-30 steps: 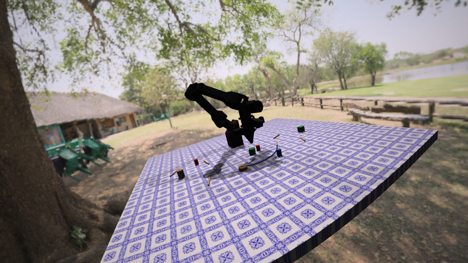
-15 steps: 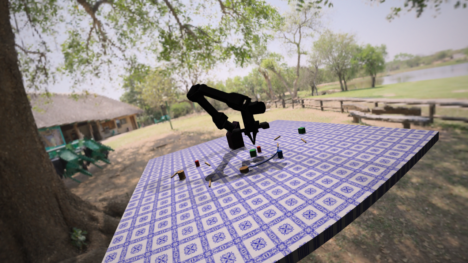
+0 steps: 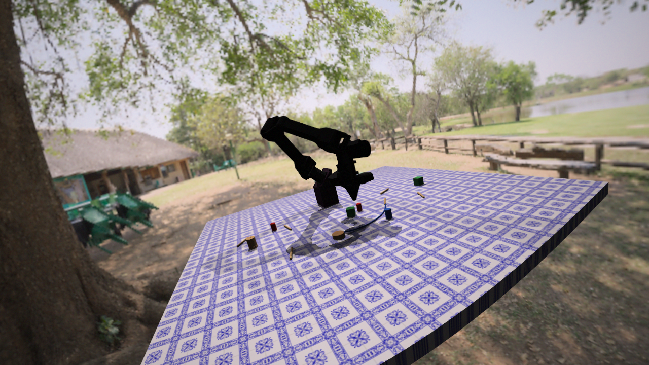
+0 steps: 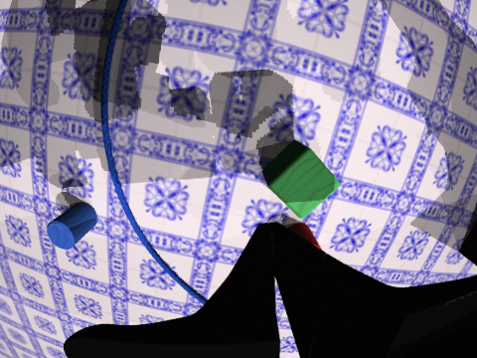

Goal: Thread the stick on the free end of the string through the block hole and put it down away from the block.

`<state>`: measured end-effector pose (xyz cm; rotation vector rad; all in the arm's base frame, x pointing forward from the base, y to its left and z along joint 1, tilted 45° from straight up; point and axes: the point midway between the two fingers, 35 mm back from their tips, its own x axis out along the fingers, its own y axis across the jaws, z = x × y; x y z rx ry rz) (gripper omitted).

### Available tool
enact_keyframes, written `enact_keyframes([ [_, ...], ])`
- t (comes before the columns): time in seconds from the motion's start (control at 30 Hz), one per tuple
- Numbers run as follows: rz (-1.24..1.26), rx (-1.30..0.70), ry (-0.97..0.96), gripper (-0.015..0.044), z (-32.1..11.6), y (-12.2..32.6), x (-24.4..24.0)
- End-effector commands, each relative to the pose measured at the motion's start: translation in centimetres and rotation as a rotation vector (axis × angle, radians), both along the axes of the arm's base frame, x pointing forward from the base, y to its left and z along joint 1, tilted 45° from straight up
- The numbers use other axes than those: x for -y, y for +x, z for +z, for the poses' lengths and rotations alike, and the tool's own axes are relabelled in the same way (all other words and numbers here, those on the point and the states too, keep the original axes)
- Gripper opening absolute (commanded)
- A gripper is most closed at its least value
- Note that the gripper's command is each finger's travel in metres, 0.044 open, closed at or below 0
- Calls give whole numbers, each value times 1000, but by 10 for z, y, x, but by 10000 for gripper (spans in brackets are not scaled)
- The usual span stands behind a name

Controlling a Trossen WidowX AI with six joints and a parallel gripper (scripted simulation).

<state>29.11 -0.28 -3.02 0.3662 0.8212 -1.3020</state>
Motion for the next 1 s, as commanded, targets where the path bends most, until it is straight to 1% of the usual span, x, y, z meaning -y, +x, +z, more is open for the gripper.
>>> enact_keyframes([
  [0.0, -585, 570, 31, 0, -6, 10, -6],
  [0.07, -611, 596, 33, 0, -7, 10, -6],
  [0.57, -611, 596, 33, 0, -7, 10, -6],
  [0.97, -611, 596, 33, 0, -20, 12, 7],
])
